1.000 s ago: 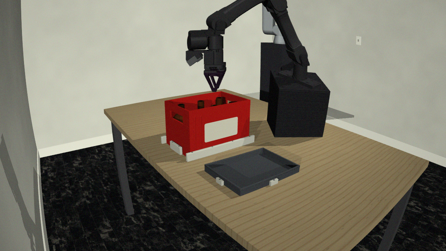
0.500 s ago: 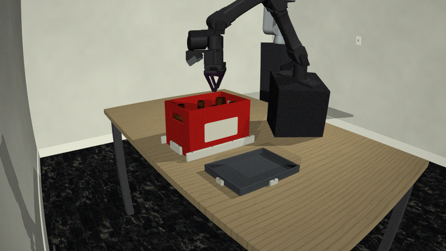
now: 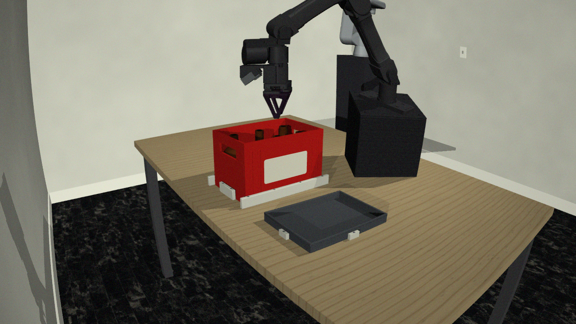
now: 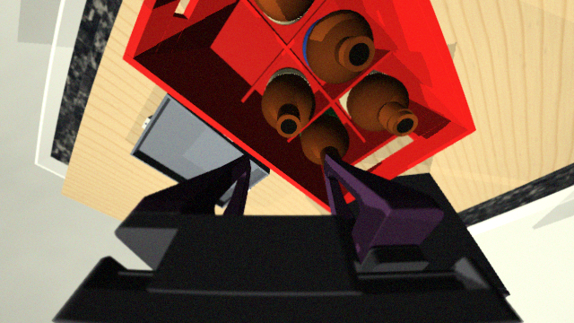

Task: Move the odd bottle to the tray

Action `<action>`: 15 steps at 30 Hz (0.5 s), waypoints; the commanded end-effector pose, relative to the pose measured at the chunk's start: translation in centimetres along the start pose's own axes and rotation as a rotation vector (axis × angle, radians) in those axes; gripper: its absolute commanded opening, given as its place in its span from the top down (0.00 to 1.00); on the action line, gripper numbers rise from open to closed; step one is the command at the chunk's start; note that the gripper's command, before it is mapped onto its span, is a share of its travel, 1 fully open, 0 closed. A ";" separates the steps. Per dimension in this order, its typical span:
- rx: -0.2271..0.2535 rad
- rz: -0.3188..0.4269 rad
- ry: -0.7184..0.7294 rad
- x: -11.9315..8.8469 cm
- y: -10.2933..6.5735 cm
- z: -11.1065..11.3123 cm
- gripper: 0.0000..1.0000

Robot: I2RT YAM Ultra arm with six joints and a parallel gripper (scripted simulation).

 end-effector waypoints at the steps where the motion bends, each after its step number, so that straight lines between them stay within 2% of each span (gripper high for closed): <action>1: 0.006 -0.033 0.011 0.3 -0.8 -0.5 0.39; 7: 0.007 -0.034 0.011 0.6 -0.3 -0.2 0.39; 11: -0.012 0.000 0.013 -0.1 1.4 -0.6 0.39; 15: -0.006 -0.009 0.004 -0.1 1.5 -0.2 0.39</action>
Point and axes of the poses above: the point where the finger pads meet when closed, its own y axis out along the fingers, its own z axis across the jaws, x = y × z, the point moved 3 cm from there along -y, back along the fingers
